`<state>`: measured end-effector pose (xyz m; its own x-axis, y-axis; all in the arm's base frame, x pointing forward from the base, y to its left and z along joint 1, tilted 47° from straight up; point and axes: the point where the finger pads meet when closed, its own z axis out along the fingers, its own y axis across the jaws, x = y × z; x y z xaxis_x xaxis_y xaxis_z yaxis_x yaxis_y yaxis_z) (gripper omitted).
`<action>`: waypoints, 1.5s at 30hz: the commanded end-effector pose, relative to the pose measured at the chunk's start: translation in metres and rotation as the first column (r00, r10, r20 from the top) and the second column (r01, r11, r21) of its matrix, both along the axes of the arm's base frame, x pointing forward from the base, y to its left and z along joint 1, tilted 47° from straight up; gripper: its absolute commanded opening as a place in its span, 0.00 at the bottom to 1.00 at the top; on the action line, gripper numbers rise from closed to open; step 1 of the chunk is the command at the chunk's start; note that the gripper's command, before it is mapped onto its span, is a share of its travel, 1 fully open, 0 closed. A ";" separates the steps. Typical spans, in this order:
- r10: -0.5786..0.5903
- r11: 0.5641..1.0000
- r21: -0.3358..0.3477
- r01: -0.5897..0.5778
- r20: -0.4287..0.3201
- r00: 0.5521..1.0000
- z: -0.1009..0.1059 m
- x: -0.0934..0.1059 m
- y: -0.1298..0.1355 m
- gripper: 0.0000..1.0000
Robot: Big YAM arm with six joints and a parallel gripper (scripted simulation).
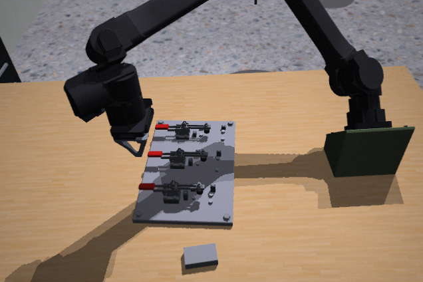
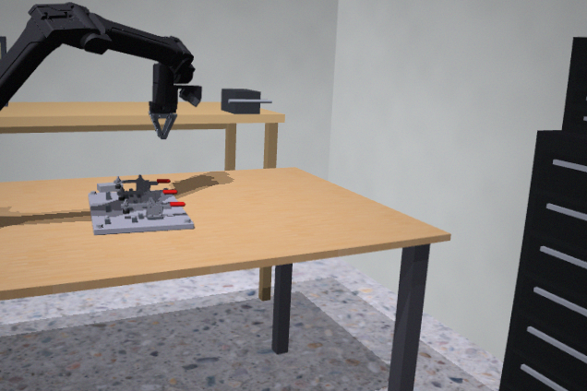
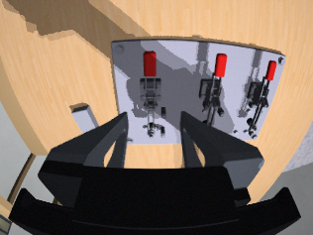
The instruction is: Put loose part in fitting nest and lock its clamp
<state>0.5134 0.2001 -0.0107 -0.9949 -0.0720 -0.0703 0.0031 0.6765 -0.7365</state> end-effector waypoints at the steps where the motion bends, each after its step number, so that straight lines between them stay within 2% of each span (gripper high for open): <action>1: 0.005 1.000 0.006 -0.005 0.001 1.000 -0.015 0.007 -0.010 0.45; 4: 0.005 1.000 0.006 -0.005 0.000 1.000 -0.019 0.007 -0.013 0.45; 5: 0.048 0.999 0.022 -0.048 0.025 0.999 -0.007 0.003 0.008 0.45; 7: 0.005 1.000 0.017 -0.005 0.018 1.000 -0.018 0.012 -0.022 0.45; 9: 0.005 1.000 0.006 -0.005 0.000 1.000 -0.036 0.010 -0.032 0.45; 16: 0.005 1.000 0.006 -0.005 -0.001 1.000 -0.061 0.013 -0.058 0.45; 18: 0.005 1.000 0.013 -0.005 0.013 1.000 -0.059 0.017 -0.063 0.45; 21: 0.011 1.000 0.017 -0.011 0.020 1.000 -0.057 0.018 -0.062 0.45; 22: 0.047 0.998 0.041 -0.049 0.067 0.997 -0.045 0.031 -0.034 0.45; 24: 0.048 0.999 0.024 -0.049 0.034 0.998 -0.064 0.023 -0.044 0.45; 26: 0.005 1.000 0.007 -0.005 -0.001 1.000 -0.078 0.015 -0.077 0.45; 28: 0.005 1.000 0.007 -0.005 -0.001 1.000 -0.080 0.016 -0.080 0.45; 30: 0.004 1.000 0.020 -0.005 0.027 1.000 -0.071 0.026 -0.076 0.45; 33: 0.047 0.998 0.031 -0.049 0.047 0.998 -0.059 0.024 -0.051 0.45; 39: 0.019 1.000 0.024 -0.020 0.035 0.999 -0.068 0.025 -0.066 0.45; 45: 0.020 0.999 0.024 -0.021 0.036 0.999 -0.068 0.024 -0.066 0.45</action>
<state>0.5275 0.1276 -0.0844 -0.9938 -0.0826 -0.0745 -0.0020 0.6828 -0.7306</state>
